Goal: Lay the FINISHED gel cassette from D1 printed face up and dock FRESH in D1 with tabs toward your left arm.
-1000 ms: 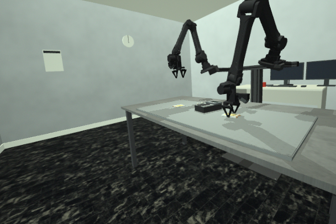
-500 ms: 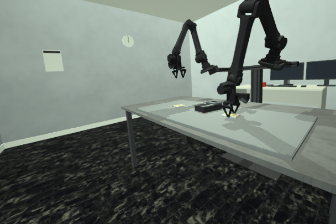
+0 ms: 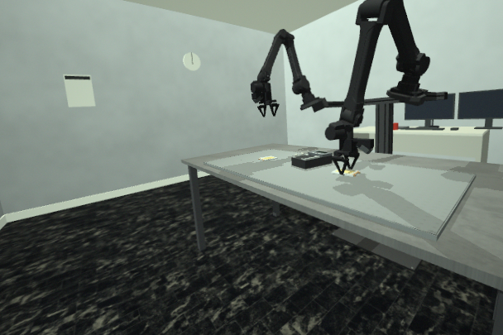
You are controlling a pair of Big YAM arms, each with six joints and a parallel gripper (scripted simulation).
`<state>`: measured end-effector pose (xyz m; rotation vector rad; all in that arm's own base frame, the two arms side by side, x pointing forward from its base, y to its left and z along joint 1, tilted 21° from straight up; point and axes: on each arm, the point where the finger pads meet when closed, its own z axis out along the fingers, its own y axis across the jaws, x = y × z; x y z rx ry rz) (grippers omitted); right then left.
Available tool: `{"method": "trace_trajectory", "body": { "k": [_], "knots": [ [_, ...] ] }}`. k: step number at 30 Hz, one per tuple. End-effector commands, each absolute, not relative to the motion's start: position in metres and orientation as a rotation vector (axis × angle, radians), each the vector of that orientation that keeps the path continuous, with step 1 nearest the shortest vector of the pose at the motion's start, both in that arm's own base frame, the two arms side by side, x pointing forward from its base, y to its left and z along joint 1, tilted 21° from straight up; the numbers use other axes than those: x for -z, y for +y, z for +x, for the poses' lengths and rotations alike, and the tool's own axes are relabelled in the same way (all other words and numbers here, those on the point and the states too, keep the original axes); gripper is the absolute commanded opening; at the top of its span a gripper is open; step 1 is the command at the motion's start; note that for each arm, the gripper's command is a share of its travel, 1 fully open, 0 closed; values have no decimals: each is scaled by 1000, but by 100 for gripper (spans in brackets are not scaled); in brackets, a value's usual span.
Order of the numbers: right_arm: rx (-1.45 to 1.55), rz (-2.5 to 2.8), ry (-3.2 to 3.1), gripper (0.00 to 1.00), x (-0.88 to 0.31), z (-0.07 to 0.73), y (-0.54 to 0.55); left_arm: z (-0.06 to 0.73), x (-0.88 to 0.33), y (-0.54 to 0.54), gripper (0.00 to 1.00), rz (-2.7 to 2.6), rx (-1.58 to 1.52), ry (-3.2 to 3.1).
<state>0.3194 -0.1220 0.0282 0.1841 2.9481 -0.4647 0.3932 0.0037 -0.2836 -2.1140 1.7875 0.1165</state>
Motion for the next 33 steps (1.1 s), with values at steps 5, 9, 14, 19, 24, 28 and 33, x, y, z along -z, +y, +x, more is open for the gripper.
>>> {"method": "trace_trajectory", "body": {
  "k": [5,9,14,19,24,28,33],
  "knots": [
    [468,177,2924,100,-39,333,-120,388,277,-2,98,-2115,-132,1796],
    [468,177,2924,100,-39,333,-120,387,277,-2,98,-2115,-132,1796],
    [468,177,2924,100,-39,333,-120,387,277,-2,98,-2115,-132,1796],
    [468,177,2924,100,-39,333,-120,387,277,-2,98,-2115,-132,1796],
    [468,177,2924,100,-39,333,-120,388,272,-3,98,-2116,-128,1790],
    [468,177,2924,100,-39,333,-120,388,272,-3,98,-2116,-128,1790],
    [468,177,2924,100,-39,333,-120,388,272,-3,98,-2116,-128,1790]
  ]
}}
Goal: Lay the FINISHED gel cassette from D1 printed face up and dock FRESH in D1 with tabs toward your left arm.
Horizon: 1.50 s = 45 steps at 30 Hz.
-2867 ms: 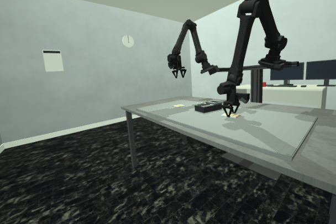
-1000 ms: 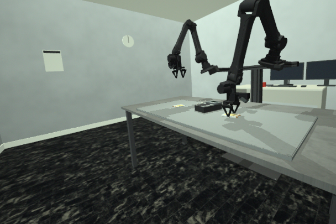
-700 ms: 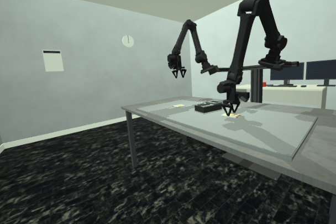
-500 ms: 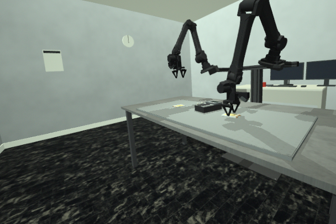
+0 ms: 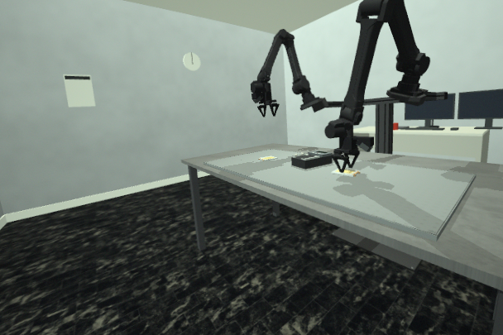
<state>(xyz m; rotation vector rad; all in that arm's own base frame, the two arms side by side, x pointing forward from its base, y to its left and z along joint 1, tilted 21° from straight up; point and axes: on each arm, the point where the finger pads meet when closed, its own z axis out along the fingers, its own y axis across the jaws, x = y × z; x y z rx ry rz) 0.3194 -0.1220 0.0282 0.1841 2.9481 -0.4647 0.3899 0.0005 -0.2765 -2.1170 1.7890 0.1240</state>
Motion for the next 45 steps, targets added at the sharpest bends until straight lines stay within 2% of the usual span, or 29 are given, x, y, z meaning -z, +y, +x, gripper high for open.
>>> {"method": "trace_trajectory", "body": {
  "k": [1,45],
  "knots": [
    [468,177,2924,100,-39,333,-120,388,272,-3,98,-2116,-128,1790],
    [468,177,2924,100,-39,333,-120,385,259,-8,98,-2115,-130,1793]
  ]
}}
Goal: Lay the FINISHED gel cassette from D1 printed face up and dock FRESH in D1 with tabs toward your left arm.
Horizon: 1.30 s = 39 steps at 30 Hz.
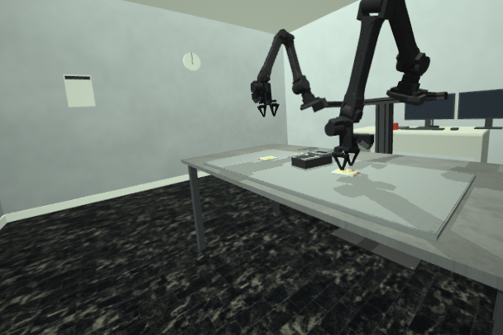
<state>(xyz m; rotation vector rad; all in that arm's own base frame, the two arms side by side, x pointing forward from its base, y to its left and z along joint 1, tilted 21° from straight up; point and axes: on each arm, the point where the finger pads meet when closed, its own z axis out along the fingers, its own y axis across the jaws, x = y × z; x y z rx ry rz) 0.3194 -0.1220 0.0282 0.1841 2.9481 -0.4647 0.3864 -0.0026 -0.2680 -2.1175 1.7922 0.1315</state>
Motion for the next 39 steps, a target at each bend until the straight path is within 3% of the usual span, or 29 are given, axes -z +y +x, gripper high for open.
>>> {"method": "trace_trajectory", "body": {
  "k": [1,39],
  "knots": [
    [468,177,2924,100,-39,333,-120,385,257,-8,98,-2115,-130,1793],
    [468,177,2924,100,-39,333,-120,379,227,-19,98,-2118,-132,1790]
  ]
}}
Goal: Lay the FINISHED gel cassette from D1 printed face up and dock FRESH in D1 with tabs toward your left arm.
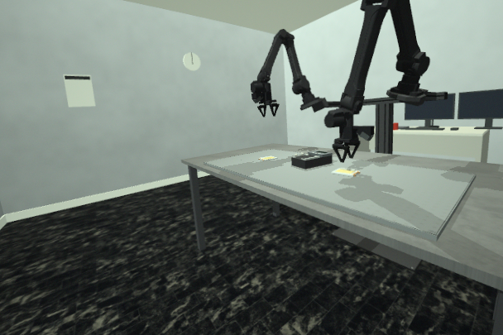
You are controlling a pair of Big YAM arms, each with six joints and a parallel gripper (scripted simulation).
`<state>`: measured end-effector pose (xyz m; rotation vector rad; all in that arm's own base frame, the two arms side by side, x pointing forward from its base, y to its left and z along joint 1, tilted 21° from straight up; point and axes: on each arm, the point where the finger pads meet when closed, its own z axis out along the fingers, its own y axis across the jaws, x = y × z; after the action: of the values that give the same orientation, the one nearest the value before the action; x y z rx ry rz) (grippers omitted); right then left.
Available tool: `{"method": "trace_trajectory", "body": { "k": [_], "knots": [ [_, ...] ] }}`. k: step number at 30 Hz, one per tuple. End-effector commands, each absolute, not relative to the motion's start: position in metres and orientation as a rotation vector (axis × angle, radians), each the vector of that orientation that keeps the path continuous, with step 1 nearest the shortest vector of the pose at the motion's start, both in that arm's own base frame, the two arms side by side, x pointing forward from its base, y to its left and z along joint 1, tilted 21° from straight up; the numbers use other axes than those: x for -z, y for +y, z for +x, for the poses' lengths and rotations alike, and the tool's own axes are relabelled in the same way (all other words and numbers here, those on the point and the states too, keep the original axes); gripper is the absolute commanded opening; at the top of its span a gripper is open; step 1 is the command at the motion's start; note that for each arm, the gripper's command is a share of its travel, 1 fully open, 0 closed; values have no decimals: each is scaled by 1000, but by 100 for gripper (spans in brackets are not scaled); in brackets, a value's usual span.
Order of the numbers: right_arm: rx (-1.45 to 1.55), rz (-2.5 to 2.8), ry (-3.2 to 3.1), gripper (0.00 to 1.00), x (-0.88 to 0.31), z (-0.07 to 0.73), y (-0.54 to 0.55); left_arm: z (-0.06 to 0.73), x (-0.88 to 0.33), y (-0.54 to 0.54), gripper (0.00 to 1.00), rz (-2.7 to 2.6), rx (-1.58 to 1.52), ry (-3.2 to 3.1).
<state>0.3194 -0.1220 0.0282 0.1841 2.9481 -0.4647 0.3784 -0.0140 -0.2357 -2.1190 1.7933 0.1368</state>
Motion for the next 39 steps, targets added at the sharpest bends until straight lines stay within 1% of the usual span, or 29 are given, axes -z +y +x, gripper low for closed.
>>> {"method": "trace_trajectory", "body": {
  "k": [1,15,30,32,39],
  "knots": [
    [468,177,2924,100,-39,333,-120,378,226,-19,98,-2118,-132,1790],
    [468,177,2924,100,-39,333,-120,379,220,-24,98,-2061,-137,1865],
    [468,177,2924,100,-39,333,-120,379,220,-26,98,-1564,-186,2367],
    [468,177,2924,100,-39,333,-120,379,220,-26,98,-1564,-186,2367],
    [468,177,2924,100,-39,333,-120,378,221,-27,98,-1288,-202,2557]
  ]
}}
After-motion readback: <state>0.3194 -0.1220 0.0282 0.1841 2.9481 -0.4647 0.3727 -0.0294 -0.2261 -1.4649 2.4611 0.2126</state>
